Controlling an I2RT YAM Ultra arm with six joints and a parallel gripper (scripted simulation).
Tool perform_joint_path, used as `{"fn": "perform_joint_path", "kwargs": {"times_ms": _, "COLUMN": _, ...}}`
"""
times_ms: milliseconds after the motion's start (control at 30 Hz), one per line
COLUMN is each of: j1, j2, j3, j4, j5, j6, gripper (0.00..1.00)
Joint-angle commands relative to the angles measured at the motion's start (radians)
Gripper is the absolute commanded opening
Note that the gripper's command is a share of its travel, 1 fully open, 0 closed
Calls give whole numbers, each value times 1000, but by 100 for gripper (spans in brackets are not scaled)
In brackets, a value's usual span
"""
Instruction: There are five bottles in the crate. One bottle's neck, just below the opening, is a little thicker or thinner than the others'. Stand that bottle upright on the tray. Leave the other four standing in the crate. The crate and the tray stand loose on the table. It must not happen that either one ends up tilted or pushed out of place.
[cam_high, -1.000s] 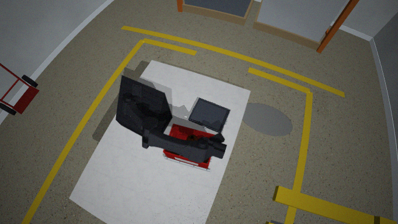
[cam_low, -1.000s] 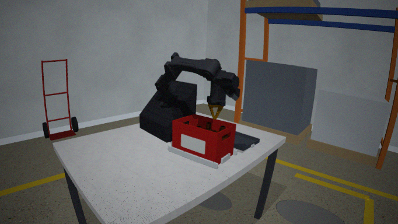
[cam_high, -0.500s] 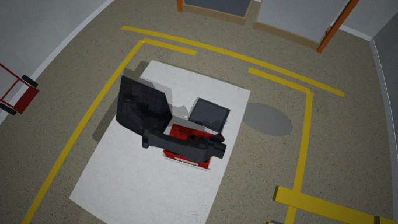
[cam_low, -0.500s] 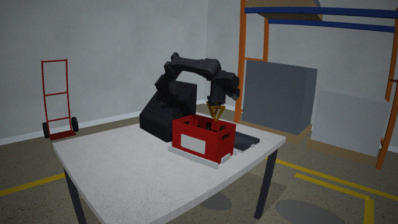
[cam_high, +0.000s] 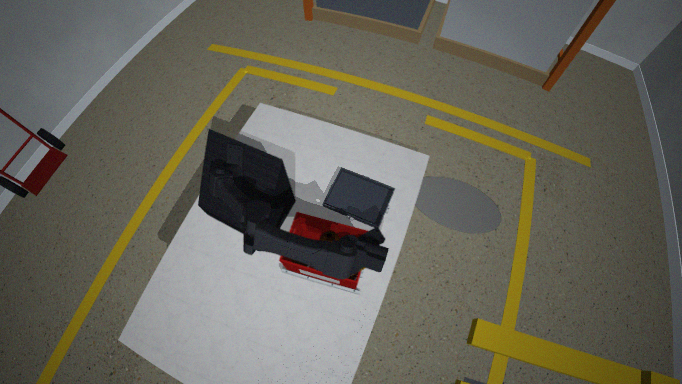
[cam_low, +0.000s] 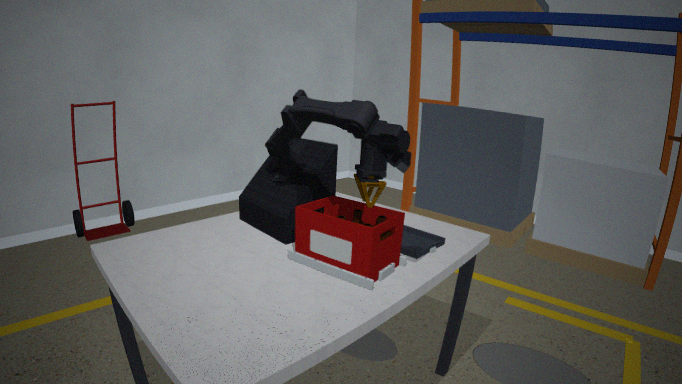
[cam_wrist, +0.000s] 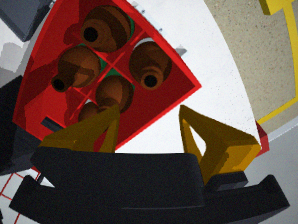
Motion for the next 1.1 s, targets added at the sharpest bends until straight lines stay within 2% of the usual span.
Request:
{"fn": "perform_joint_path", "kwargs": {"times_ms": 0, "j1": 23, "j2": 0, "j3": 24, "j4": -13, "j5": -10, "j6": 2, "gripper": 61}}
{"fn": "perform_joint_path", "kwargs": {"times_ms": 467, "j1": 21, "j2": -6, "j3": 22, "j4": -3, "j5": -10, "j6": -3, "gripper": 61}}
{"fn": "perform_joint_path", "kwargs": {"times_ms": 600, "j1": 12, "j2": -11, "j3": -17, "j4": 16, "j5": -10, "j6": -9, "gripper": 61}}
{"fn": "perform_joint_path", "kwargs": {"times_ms": 1067, "j1": -5, "j2": -31, "j3": -59, "j4": 62, "j5": -9, "j6": -27, "gripper": 61}}
